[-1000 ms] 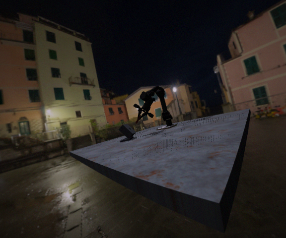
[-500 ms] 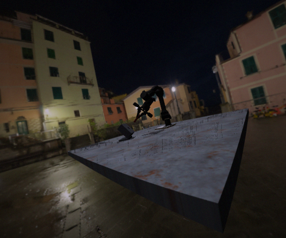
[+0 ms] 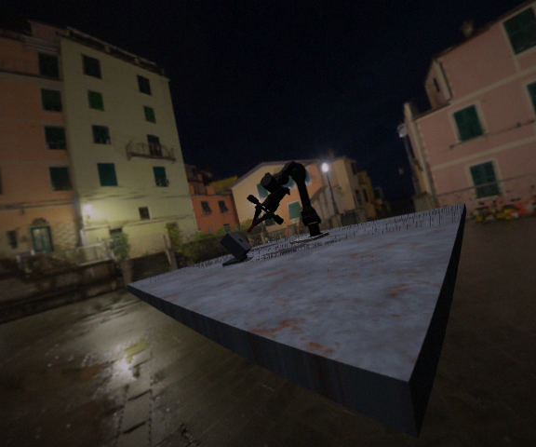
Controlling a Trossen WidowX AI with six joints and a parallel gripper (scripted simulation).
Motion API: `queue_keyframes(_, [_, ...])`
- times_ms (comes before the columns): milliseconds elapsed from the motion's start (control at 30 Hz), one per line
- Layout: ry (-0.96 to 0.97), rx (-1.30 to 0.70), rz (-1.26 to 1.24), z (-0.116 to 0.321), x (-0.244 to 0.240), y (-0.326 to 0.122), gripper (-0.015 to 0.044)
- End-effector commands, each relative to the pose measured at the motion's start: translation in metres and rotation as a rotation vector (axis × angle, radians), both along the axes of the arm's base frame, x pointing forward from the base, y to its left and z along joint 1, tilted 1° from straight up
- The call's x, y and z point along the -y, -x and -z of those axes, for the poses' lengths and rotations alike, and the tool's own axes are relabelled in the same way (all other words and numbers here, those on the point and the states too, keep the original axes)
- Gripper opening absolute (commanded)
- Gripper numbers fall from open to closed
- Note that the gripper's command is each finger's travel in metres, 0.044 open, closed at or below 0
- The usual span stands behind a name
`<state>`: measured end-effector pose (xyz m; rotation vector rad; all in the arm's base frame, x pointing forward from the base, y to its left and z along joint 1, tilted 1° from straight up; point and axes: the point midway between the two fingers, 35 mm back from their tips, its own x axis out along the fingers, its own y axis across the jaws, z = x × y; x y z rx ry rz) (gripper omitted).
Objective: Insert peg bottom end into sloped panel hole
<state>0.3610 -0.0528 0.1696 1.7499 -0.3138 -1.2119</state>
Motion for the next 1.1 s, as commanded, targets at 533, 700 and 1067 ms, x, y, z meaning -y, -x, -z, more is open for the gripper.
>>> queue_keyframes(533, [0.040, 0.019, -0.012, 0.012, 0.012, -0.010, 0.0000])
queue_keyframes(700, [0.044, 0.023, -0.013, 0.014, 0.013, -0.011, 0.0000])
queue_keyframes(1067, [0.045, 0.023, -0.014, 0.020, 0.022, -0.018, 0.0000])
